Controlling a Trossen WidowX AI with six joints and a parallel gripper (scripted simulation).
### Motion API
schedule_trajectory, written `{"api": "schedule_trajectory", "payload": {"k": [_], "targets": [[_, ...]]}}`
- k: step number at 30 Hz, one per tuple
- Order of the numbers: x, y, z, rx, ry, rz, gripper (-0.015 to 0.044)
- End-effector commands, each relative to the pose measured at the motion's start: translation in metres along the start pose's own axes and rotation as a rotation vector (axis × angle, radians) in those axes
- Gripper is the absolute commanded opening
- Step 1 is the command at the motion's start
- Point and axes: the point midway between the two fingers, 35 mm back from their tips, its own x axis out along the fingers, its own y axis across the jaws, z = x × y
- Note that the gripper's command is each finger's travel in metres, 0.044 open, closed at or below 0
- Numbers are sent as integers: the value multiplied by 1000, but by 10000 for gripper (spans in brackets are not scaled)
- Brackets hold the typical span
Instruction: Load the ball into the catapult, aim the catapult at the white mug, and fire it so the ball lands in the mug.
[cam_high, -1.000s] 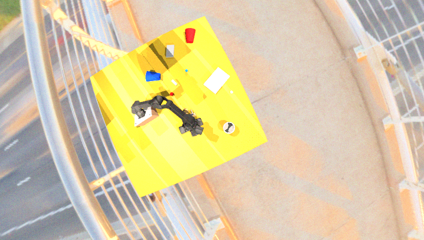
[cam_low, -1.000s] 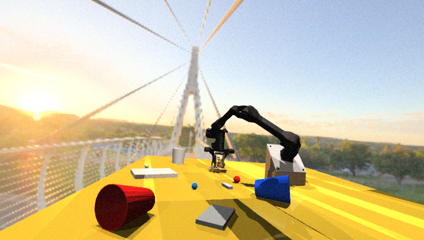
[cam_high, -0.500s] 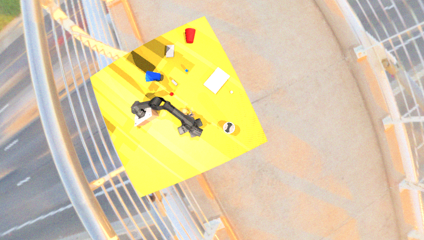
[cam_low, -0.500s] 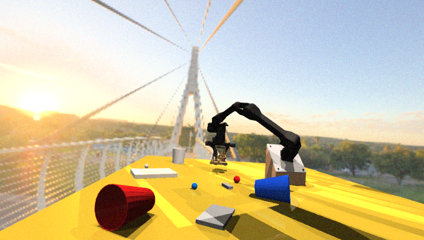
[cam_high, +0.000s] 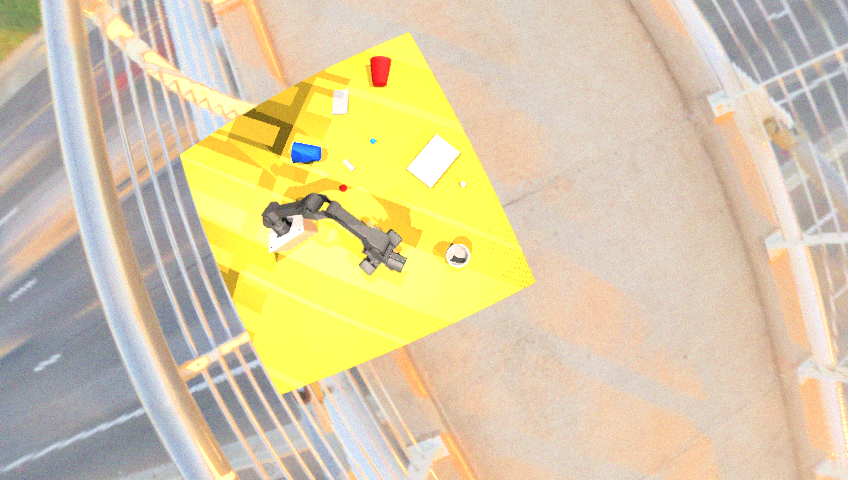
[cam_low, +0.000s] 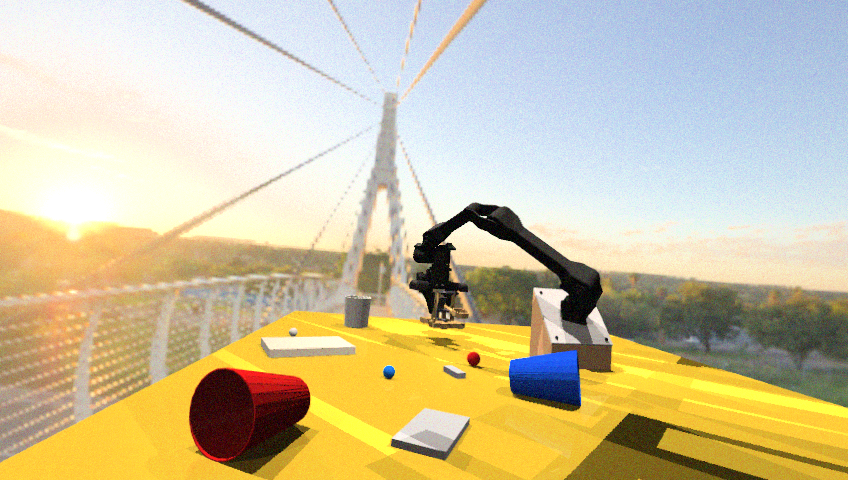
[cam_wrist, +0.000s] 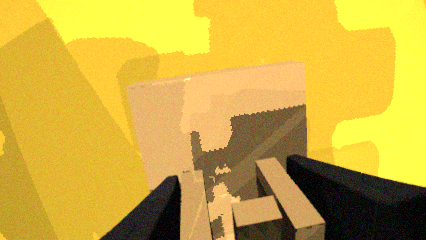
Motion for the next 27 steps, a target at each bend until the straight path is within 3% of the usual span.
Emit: {"api": "schedule_trajectory", "payload": {"k": [1,14,27], "targets": [[-2,3,2,-119,-4,5,0],[-1,23,2,-564,-3,7,0],[10,28,1,-588,-3,7,0]]}}
